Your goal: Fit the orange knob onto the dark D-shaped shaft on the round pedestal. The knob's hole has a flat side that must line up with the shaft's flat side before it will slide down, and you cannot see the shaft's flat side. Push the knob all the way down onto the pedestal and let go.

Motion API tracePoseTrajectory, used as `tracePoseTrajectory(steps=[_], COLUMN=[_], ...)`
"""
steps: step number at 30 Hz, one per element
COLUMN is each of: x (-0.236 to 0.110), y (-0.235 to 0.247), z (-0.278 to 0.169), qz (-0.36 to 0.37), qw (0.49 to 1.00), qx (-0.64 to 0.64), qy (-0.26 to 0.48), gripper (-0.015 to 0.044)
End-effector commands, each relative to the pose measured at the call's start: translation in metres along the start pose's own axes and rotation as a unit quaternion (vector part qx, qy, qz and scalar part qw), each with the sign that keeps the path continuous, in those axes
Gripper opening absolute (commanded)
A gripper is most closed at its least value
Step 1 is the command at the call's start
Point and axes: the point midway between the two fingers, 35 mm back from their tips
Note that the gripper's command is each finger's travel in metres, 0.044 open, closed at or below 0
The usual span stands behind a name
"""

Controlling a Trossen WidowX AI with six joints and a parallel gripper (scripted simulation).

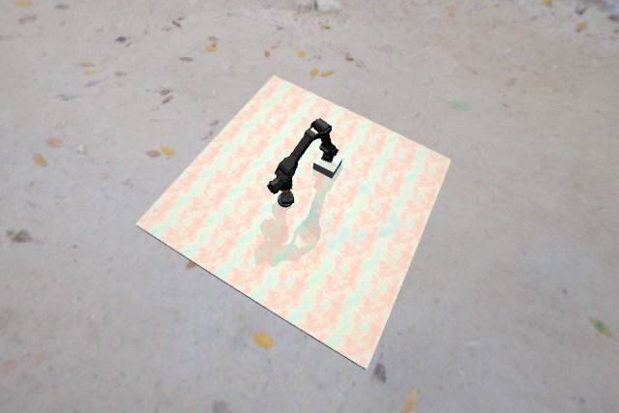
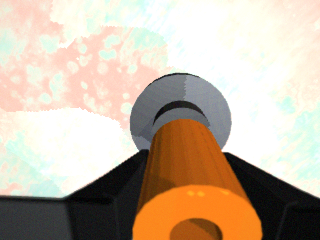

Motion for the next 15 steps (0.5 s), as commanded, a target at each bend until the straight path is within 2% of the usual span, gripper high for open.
tracePoseTrajectory(steps=[1,15], x=[-0.0028,-0.0008], y=[-0.0006,0.0002], z=[0.0001,0.0004], qz=[-0.001,-0.001], qw=[1.000,0.994], qx=[0.003,0.107], qy=[0.000,0.000], gripper=[0.0000,0.0000])
Point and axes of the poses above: the point midway between the two fingers, 35 mm back from their tips, its own x axis out along the fingers, its own y axis across the jaws, z = x × y, and after that the axes turned 1 degree about -x, right-handed
